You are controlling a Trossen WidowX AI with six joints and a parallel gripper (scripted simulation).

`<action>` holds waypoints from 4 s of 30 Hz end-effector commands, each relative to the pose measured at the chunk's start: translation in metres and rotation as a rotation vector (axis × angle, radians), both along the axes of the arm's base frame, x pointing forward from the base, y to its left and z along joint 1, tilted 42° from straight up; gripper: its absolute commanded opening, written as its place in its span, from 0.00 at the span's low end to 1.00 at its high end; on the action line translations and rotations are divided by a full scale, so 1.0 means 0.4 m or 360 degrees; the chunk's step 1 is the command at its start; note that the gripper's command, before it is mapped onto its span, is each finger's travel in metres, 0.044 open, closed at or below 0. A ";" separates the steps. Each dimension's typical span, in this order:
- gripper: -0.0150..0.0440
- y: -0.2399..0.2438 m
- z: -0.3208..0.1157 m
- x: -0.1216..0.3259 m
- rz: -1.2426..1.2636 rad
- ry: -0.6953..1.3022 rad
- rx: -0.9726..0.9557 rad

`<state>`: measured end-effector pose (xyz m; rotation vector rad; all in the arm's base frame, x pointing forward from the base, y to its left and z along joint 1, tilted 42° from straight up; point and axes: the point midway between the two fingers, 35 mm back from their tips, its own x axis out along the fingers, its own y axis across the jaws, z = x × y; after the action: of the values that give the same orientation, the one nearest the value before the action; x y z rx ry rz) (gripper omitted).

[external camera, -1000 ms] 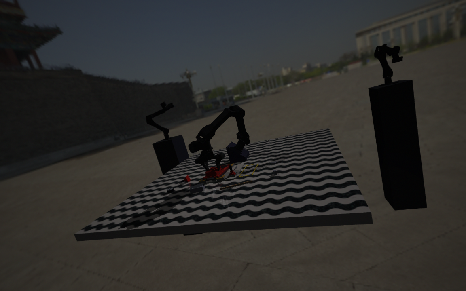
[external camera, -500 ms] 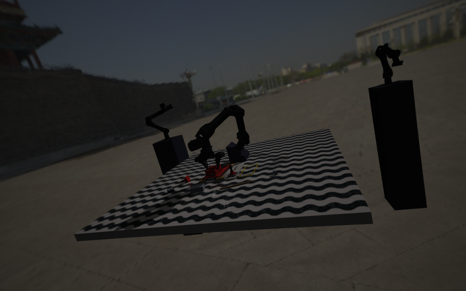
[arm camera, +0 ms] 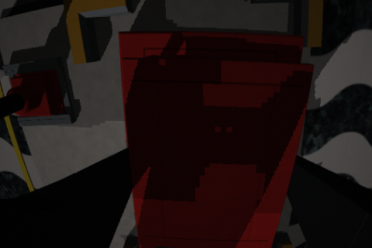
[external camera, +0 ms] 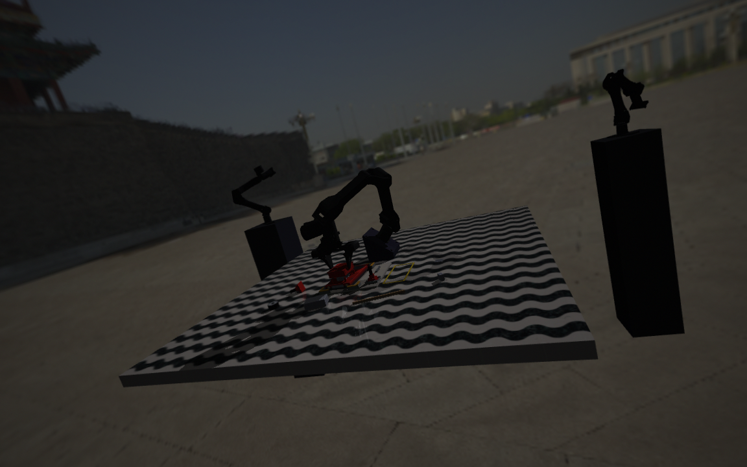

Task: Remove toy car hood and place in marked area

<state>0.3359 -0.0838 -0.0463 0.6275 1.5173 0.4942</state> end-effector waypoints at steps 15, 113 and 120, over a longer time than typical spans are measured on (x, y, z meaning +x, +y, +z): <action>0.25 -0.083 0.094 -0.002 0.0007 -0.0002 -0.0008; 0.25 0.397 0.365 -0.064 0.0007 0.0001 0.0011; 0.25 0.407 0.354 -0.065 0.0007 0.0001 0.0012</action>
<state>0.3102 0.0766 0.0973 0.6234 1.5176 0.5037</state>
